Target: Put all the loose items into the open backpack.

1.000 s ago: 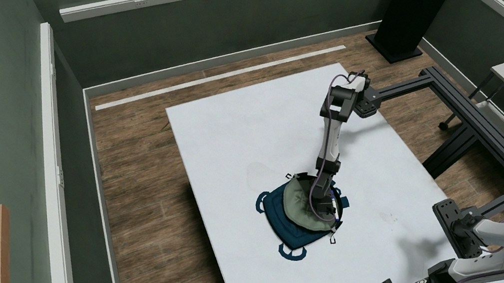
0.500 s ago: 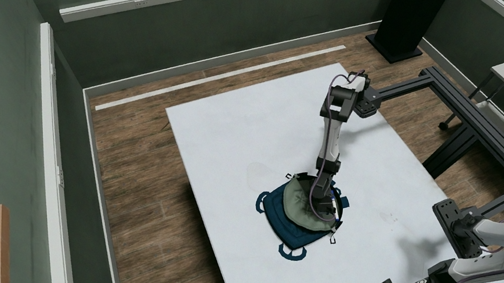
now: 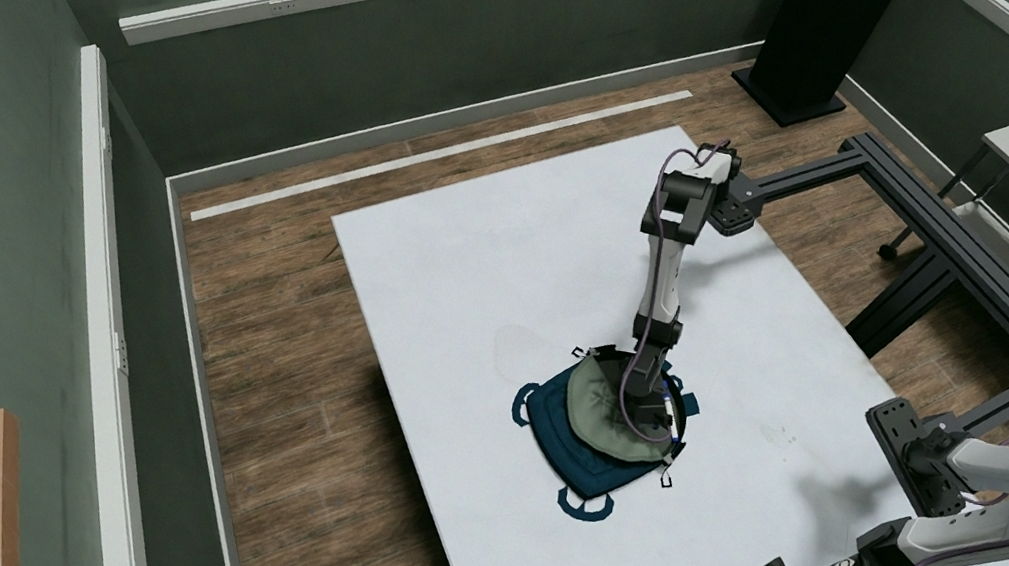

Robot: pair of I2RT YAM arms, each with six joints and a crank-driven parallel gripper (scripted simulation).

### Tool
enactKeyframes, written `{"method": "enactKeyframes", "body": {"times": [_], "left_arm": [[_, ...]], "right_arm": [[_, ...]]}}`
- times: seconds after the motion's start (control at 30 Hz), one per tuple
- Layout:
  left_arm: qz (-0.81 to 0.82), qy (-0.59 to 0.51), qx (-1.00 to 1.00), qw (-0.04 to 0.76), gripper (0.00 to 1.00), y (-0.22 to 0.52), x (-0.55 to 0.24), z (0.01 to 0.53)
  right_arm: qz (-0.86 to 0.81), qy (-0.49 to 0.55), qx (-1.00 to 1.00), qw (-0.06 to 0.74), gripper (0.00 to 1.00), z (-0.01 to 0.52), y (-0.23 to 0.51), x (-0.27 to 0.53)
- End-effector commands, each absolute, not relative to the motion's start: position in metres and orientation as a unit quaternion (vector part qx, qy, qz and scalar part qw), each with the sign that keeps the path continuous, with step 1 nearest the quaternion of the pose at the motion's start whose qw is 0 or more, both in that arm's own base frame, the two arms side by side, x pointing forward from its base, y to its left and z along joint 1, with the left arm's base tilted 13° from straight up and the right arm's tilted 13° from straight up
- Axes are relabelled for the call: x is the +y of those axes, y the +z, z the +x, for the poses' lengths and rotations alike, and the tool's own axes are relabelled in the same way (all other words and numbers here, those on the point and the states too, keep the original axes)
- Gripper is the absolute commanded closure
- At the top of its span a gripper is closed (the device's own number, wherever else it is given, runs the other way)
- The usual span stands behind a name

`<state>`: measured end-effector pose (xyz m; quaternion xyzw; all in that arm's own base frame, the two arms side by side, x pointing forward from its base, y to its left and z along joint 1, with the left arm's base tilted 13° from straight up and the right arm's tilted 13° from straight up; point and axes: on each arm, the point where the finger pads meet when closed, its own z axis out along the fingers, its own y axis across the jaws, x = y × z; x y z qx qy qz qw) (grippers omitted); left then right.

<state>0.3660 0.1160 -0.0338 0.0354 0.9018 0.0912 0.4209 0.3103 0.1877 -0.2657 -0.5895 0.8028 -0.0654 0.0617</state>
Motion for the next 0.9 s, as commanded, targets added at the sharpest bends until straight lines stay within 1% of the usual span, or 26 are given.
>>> {"method": "enactKeyframes", "body": {"times": [0.0, 0.8, 0.87], "left_arm": [[0.038, 0.091, 0.899, 0.427, 0.10, -0.0297, 0.1149, 0.3695], [0.038, 0.091, 0.899, 0.427, 0.10, -0.0297, 0.1149, 0.3695], [0.038, 0.091, 0.899, 0.427, 0.10, -0.0297, 0.1149, 0.3695]], "right_arm": [[-0.590, -0.059, 0.803, 0.052, 0.86, 0.3021, -0.2788, 0.1780], [-0.591, -0.060, 0.803, 0.053, 0.86, 0.3006, -0.2792, 0.1761], [-0.587, -0.061, 0.805, 0.061, 0.86, 0.3097, -0.2780, 0.1844]]}}
